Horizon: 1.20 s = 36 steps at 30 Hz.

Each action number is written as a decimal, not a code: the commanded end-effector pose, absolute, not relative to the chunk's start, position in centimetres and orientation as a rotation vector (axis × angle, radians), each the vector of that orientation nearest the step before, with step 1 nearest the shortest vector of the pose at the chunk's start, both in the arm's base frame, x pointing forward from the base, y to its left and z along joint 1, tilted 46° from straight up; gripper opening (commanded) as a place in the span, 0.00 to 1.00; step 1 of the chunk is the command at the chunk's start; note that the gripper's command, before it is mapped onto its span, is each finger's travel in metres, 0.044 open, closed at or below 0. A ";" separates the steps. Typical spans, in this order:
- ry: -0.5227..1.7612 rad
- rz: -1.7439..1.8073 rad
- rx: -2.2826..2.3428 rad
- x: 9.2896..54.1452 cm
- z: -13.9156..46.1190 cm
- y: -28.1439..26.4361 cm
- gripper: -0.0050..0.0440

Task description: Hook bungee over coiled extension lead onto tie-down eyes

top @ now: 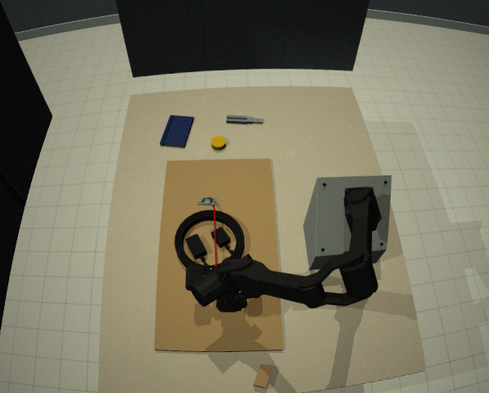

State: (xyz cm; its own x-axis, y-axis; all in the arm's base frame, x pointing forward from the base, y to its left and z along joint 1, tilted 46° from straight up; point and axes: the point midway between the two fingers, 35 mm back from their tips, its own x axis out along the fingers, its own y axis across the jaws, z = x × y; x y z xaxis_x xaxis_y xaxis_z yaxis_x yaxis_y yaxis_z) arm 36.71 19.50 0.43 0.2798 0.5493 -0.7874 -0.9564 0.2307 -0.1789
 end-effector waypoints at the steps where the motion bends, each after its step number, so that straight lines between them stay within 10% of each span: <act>1: 0.596 1.167 -0.750 37.0 2.0 20.8 0.00; 36: 0.566 1.178 -0.777 36.8 3.0 22.3 0.00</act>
State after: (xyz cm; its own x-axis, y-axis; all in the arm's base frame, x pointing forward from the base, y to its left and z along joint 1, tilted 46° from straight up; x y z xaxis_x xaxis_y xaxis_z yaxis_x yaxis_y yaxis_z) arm 36.42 19.69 0.10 0.2794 0.5270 -0.8026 -0.9567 0.2239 -0.1860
